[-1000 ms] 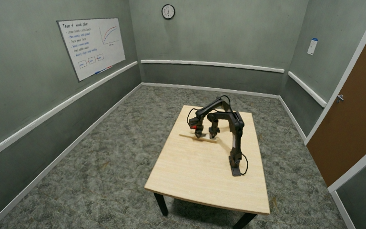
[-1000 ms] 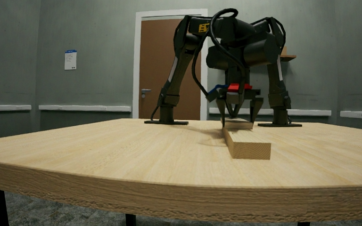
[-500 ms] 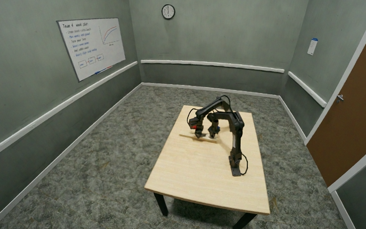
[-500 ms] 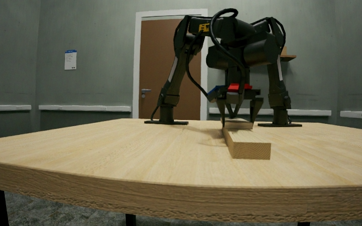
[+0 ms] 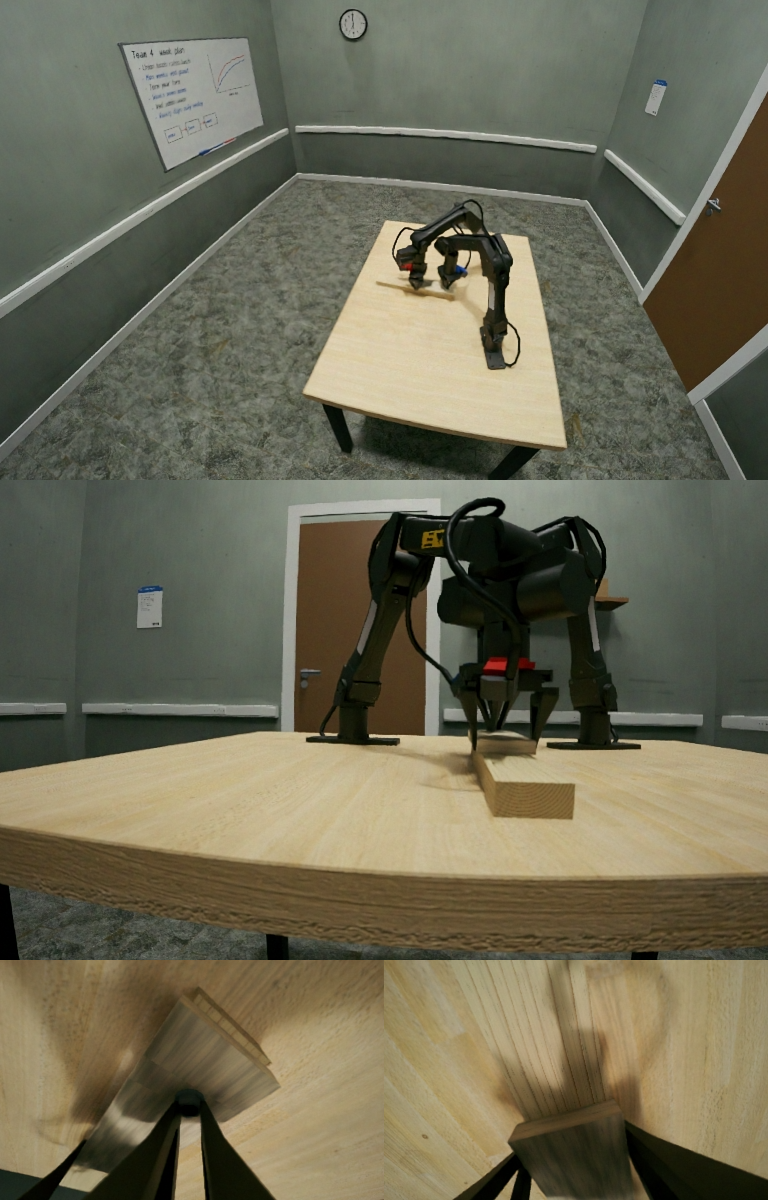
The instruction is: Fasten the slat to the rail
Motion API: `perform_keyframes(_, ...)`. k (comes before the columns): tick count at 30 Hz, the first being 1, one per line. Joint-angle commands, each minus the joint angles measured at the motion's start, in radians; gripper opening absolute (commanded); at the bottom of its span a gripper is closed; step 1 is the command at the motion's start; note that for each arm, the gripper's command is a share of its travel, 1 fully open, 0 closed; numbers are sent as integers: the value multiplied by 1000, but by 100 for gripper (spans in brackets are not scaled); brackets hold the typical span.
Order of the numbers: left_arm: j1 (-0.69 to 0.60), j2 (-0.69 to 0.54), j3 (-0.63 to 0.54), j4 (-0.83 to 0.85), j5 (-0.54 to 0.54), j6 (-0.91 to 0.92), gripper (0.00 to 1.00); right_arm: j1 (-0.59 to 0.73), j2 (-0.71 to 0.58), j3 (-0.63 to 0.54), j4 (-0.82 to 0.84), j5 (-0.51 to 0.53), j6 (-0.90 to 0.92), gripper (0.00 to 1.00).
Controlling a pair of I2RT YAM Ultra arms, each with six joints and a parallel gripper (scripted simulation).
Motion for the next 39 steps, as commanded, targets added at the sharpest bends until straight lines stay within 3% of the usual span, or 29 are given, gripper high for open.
perform_keyframes(1,-18,-27,-26,-6,12,171,12,0,-10,5,0,2,-1,72)
perform_keyframes(7,-16,-30,-29,-3,16,320,12,0,-10,5,0,2,-1,72)
perform_keyframes(37,-8,-22,-18,-2,19,322,12,0,-10,5,0,2,-1,72)
perform_keyframes(39,0,-11,-3,13,0,319,34,0,-9,5,0,1,-1,72)
